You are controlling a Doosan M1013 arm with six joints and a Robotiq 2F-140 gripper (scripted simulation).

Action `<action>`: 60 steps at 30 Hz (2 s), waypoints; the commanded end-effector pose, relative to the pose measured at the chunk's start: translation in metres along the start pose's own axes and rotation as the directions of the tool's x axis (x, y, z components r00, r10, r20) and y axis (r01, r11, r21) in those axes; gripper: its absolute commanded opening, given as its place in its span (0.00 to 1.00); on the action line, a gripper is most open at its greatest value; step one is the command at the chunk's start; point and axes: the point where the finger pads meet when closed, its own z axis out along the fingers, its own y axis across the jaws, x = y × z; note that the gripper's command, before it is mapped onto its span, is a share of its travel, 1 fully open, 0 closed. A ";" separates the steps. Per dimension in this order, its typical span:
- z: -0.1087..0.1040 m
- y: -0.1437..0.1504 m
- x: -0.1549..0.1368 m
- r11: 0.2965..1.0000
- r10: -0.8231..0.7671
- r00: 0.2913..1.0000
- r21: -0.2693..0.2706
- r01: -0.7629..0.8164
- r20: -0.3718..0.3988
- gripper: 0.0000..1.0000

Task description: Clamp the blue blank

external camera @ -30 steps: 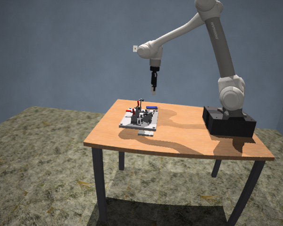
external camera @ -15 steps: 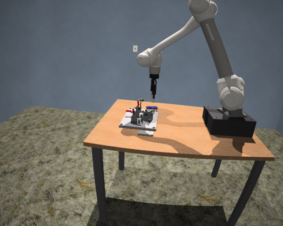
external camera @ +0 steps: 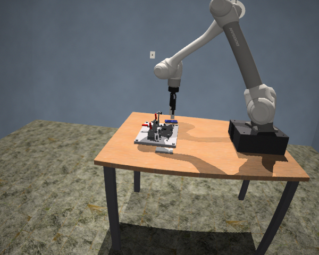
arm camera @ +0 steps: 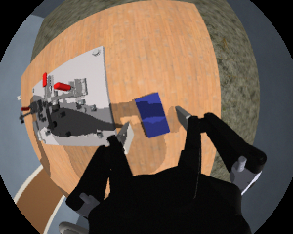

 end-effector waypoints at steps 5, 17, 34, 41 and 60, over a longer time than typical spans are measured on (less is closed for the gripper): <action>0.000 0.000 0.000 1.000 0.000 1.000 0.000 0.000 0.000 0.58; 0.001 0.000 0.000 1.000 0.000 1.000 0.000 0.000 0.000 0.58; 0.024 0.000 0.000 1.000 0.000 1.000 0.000 0.000 0.000 0.58; 0.030 0.000 0.000 1.000 0.000 1.000 0.000 0.000 0.000 0.58; 0.030 0.000 0.000 1.000 0.000 1.000 0.000 0.000 0.000 0.00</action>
